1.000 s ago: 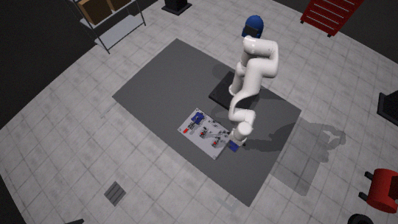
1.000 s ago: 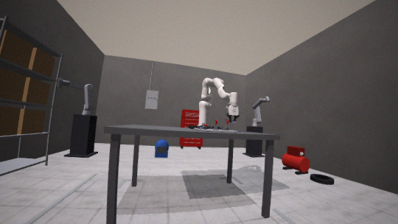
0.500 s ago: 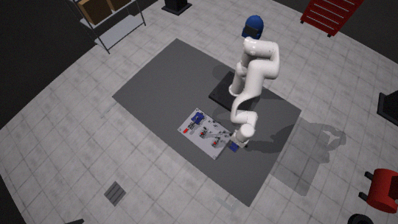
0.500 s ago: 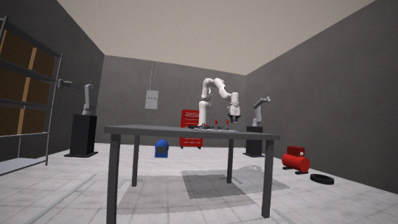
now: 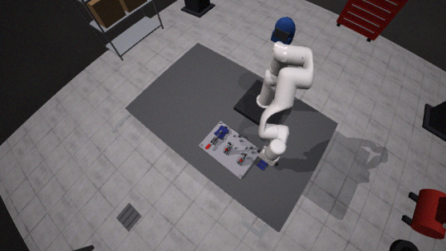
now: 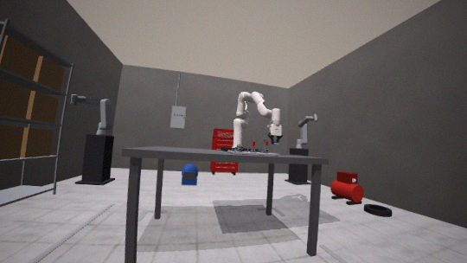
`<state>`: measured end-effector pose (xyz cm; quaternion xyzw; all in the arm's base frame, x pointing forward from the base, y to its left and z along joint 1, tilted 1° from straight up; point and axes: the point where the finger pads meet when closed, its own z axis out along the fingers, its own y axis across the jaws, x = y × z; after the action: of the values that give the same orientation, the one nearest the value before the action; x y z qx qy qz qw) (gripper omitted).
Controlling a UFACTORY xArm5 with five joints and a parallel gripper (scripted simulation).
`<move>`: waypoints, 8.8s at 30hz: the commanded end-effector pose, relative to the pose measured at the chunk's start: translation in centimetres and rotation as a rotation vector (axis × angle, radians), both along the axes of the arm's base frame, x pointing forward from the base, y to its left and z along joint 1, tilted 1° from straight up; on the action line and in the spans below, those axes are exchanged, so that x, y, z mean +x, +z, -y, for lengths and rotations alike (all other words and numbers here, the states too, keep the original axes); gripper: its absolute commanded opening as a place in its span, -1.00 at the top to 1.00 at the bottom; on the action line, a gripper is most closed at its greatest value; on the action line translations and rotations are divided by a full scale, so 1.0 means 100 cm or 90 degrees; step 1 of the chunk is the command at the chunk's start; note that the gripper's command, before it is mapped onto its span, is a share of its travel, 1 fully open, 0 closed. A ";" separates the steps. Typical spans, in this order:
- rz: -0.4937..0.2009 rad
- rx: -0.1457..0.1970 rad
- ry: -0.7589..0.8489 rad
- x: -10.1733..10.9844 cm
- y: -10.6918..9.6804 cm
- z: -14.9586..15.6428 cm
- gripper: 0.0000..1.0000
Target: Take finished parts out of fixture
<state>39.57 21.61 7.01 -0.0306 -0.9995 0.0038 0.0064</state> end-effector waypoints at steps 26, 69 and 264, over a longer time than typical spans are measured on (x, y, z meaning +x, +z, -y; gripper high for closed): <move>0.002 0.001 0.000 0.017 0.001 0.000 1.00; 0.002 0.002 0.000 0.113 0.001 0.006 1.00; 0.002 0.002 0.000 0.114 -0.089 0.007 -0.38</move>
<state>50.77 20.87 -2.06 -0.0305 -0.9995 0.0030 0.0067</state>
